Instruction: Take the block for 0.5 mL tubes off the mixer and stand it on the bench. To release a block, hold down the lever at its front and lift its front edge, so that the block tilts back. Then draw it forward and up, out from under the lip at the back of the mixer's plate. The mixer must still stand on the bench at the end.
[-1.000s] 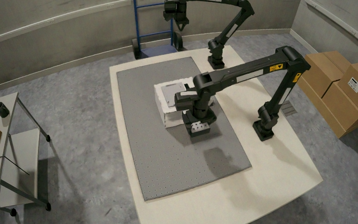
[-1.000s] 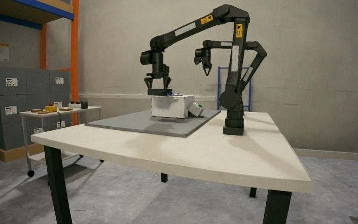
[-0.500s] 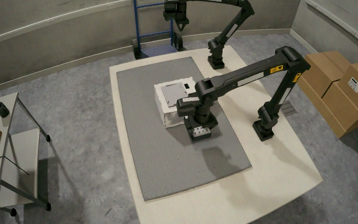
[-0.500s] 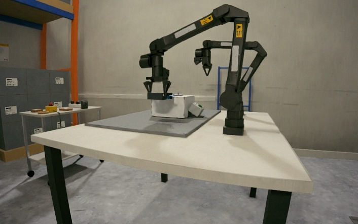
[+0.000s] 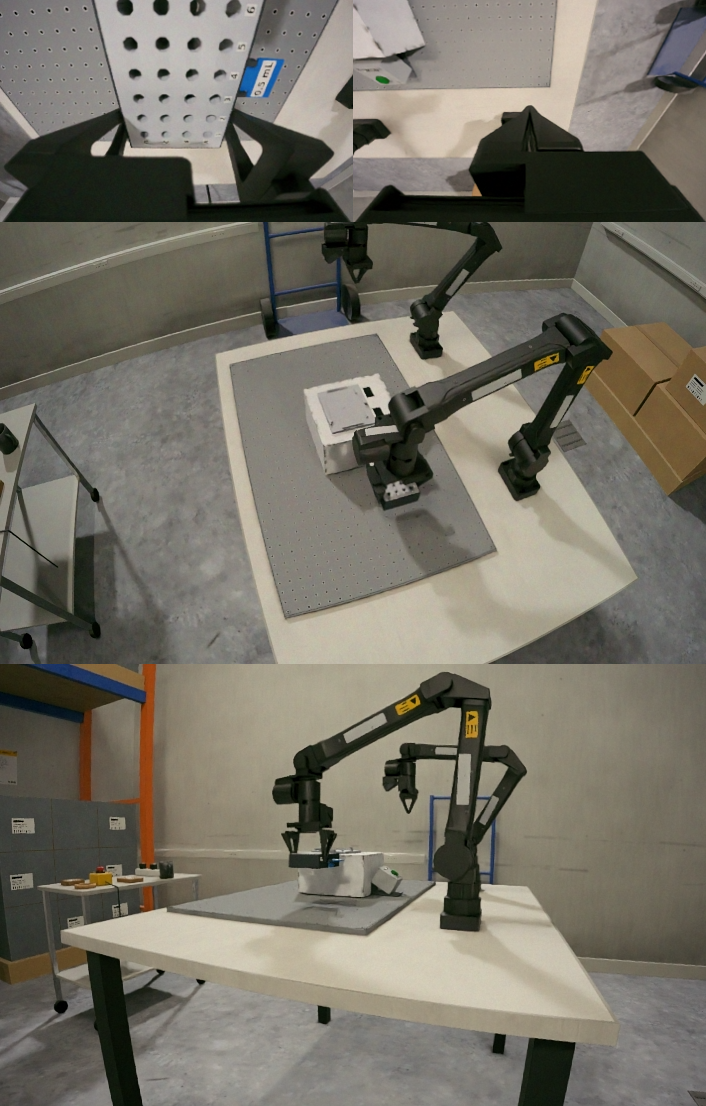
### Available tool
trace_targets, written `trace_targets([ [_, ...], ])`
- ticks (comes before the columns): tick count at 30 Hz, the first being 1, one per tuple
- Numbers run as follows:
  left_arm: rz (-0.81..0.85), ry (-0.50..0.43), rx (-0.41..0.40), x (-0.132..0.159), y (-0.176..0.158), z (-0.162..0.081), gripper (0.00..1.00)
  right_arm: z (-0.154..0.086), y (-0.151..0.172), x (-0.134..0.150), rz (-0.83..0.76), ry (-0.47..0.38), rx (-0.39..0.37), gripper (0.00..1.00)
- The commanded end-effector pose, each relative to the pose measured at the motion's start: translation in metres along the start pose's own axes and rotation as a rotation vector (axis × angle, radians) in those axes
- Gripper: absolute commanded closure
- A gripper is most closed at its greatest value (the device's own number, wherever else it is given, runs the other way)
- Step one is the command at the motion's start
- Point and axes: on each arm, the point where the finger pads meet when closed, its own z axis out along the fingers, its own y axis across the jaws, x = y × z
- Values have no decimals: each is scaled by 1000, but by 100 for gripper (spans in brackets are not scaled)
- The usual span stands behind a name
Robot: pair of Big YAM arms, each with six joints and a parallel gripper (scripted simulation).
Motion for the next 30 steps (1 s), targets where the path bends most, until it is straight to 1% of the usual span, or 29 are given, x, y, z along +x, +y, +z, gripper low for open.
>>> trace_targets([
  [1, 3, -7, -60, 4, 14, -17, 100, -22, 0, -15, -4, -60, 11, 100],
  [3, 2, -3, -39, 9, 8, -9, 100, -18, 0, -14, -4, -52, 10, 100],
  [7, 3, -2, -31, 14, 5, 2, 100, -12, 1, -11, -4, -36, 8, 100],
  [13, 12, -10, -72, 13, 16, -4, 100, -3, 2, -6, -4, -13, 4, 100],
  [15, 11, -6, -75, 11, 15, -10, 100, 0, 2, -5, -5, -5, 3, 100],
  [17, 11, -6, -75, 11, 15, -10, 100, 0, 2, -5, -5, -5, 3, 100],
  [20, 3, -2, -87, 10, 17, -19, 100, 4, 2, -3, -5, 3, 2, 100],
  [30, -28, -5, -89, 17, 15, -28, 100, -9, 1, -10, -4, -32, 7, 100],
])
